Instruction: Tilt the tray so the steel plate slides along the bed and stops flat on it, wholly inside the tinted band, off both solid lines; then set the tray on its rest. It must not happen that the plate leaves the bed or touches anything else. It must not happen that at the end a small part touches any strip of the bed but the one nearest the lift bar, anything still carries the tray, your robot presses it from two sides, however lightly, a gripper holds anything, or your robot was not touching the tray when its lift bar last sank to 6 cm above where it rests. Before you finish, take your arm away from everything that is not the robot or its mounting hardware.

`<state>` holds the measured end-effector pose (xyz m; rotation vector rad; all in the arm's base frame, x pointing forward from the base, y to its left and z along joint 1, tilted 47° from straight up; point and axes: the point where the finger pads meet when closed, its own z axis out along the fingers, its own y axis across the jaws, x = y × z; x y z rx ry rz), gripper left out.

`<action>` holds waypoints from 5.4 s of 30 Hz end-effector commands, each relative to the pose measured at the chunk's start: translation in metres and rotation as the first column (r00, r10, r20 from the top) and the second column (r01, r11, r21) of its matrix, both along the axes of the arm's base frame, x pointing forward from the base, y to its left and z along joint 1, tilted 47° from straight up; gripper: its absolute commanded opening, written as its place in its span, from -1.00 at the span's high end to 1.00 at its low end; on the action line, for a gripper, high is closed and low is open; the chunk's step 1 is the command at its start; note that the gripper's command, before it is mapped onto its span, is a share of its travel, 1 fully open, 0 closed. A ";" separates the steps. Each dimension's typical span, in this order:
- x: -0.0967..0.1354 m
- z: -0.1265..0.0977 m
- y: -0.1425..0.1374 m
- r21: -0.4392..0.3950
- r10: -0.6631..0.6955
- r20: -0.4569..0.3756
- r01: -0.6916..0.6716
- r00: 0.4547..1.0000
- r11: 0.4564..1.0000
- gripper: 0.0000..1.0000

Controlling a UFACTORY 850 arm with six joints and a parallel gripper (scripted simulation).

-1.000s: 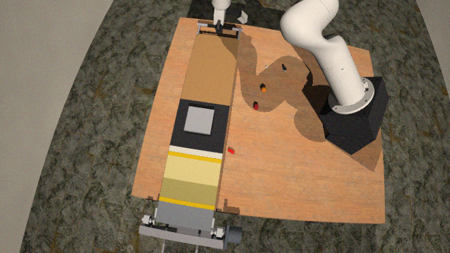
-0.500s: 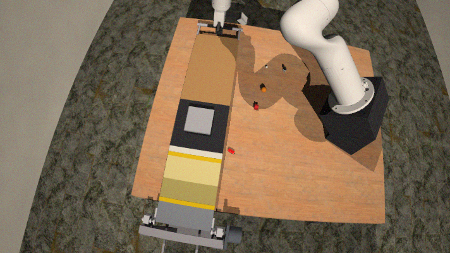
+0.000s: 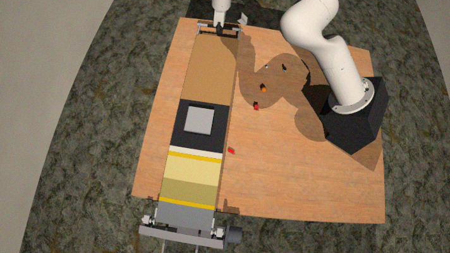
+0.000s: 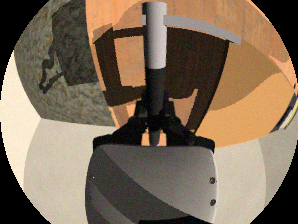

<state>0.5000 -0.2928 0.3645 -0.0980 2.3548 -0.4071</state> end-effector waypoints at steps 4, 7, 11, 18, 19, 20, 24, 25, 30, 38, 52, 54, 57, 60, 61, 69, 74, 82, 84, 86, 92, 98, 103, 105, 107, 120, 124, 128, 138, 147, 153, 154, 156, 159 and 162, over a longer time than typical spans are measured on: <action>0.000 0.001 0.000 -0.001 0.000 0.001 0.000 1.000 1.000 1.00; 0.000 0.001 0.000 -0.001 0.000 0.001 0.000 1.000 1.000 1.00; 0.000 0.001 0.000 -0.001 0.000 0.001 0.000 1.000 1.000 1.00; 0.000 0.001 0.000 -0.001 0.000 0.001 0.000 1.000 1.000 1.00; 0.000 0.001 0.000 -0.001 0.000 0.001 0.000 1.000 1.000 1.00; 0.000 0.001 0.000 -0.001 0.000 0.001 0.000 1.000 1.000 1.00; 0.000 0.001 0.000 -0.001 0.000 0.001 0.000 1.000 1.000 1.00; 0.000 0.001 0.000 -0.001 0.000 0.001 0.000 1.000 1.000 1.00; 0.000 0.001 0.000 -0.001 0.000 0.001 0.000 1.000 1.000 1.00; -0.011 0.011 0.004 -0.001 0.000 0.001 0.000 1.000 1.000 1.00; -0.053 0.053 0.024 -0.001 0.000 0.001 0.000 1.000 1.000 1.00; -0.068 0.067 0.032 -0.001 0.000 0.001 0.000 1.000 1.000 1.00; -0.079 0.077 0.038 -0.001 0.000 0.001 0.000 1.000 1.000 1.00; -0.089 0.087 0.044 -0.001 0.000 0.001 0.000 1.000 1.000 1.00; -0.093 0.090 0.046 -0.001 0.000 0.001 0.000 1.000 1.000 1.00; -0.114 0.110 0.059 -0.001 0.000 0.001 0.000 1.000 1.000 1.00; -0.127 0.122 0.069 -0.001 0.000 0.001 0.000 1.000 1.000 1.00; -0.136 0.130 0.075 -0.001 0.000 0.001 0.000 1.000 1.000 1.00; -0.136 0.130 0.075 -0.001 0.000 0.001 0.000 1.000 1.000 1.00; -0.136 0.130 0.075 -0.001 0.000 0.001 0.000 1.000 1.000 1.00; -0.145 0.138 0.082 -0.001 0.000 0.001 0.000 1.000 1.000 1.00; -0.145 0.138 0.082 -0.001 0.000 0.001 0.000 1.000 1.000 1.00; -0.145 0.138 0.082 -0.001 0.000 0.001 0.000 1.000 1.000 1.00; -0.151 0.143 0.086 -0.001 0.000 0.001 0.000 1.000 1.000 1.00; -0.173 0.162 0.103 -0.001 0.000 0.001 0.000 1.000 1.000 1.00; -0.140 0.134 0.078 -0.001 0.000 0.001 0.000 1.000 1.000 1.00; -0.165 0.156 0.097 -0.001 0.000 0.001 0.000 1.000 1.000 1.00; -0.165 0.156 0.097 -0.001 0.000 0.001 0.000 1.000 1.000 1.00; -0.132 0.126 0.072 -0.001 0.000 0.001 0.000 1.000 1.000 1.00; -0.140 0.133 0.078 -0.001 0.000 0.001 0.000 1.000 1.000 1.00; -0.129 0.123 0.070 -0.001 0.000 0.001 0.000 1.000 1.000 1.00; -0.129 0.123 0.070 -0.001 0.000 0.001 0.000 1.000 1.000 1.00; -0.138 0.132 0.076 -0.001 0.000 0.001 0.000 1.000 1.000 1.00; -0.169 0.159 0.100 -0.001 0.000 0.001 0.000 1.000 1.000 1.00; -0.161 0.152 0.094 -0.001 0.000 0.001 0.000 1.000 1.000 1.00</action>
